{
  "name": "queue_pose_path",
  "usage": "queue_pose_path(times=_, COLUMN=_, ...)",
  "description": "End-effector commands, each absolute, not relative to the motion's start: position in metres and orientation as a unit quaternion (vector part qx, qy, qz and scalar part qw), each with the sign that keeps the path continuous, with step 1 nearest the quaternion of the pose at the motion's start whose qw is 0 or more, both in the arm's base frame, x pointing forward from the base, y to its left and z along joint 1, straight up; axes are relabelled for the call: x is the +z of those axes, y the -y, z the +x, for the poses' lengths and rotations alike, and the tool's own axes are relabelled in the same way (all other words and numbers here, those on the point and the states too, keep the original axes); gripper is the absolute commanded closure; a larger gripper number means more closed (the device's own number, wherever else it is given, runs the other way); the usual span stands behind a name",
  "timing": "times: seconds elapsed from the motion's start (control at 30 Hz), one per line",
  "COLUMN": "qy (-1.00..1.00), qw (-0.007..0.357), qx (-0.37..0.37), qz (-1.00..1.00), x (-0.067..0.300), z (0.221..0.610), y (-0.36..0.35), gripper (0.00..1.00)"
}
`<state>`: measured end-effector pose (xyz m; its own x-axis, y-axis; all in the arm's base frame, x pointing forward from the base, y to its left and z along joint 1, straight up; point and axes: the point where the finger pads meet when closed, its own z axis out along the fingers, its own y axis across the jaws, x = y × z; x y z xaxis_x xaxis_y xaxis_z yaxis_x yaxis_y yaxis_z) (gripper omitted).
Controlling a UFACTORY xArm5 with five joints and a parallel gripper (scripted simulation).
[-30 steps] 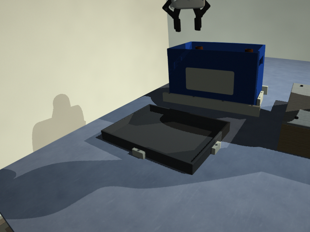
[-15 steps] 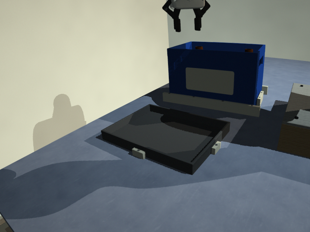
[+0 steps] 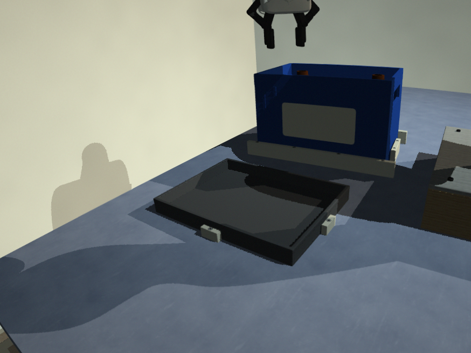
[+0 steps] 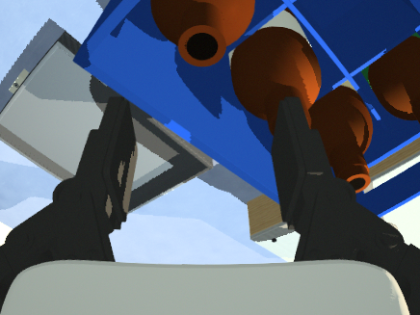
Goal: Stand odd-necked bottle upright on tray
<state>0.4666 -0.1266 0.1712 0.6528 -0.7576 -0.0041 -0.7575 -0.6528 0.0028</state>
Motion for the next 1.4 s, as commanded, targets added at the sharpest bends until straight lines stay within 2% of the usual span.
queue_pose_path(times=0.0, qy=0.417, qw=0.0, qx=0.0, qz=0.909, x=0.173, z=0.468, y=0.127, gripper=0.35)
queue_pose_path(times=1.37, qy=0.417, qw=0.0, qx=-0.001, qz=0.909, x=0.138, z=0.468, y=0.127, gripper=0.35)
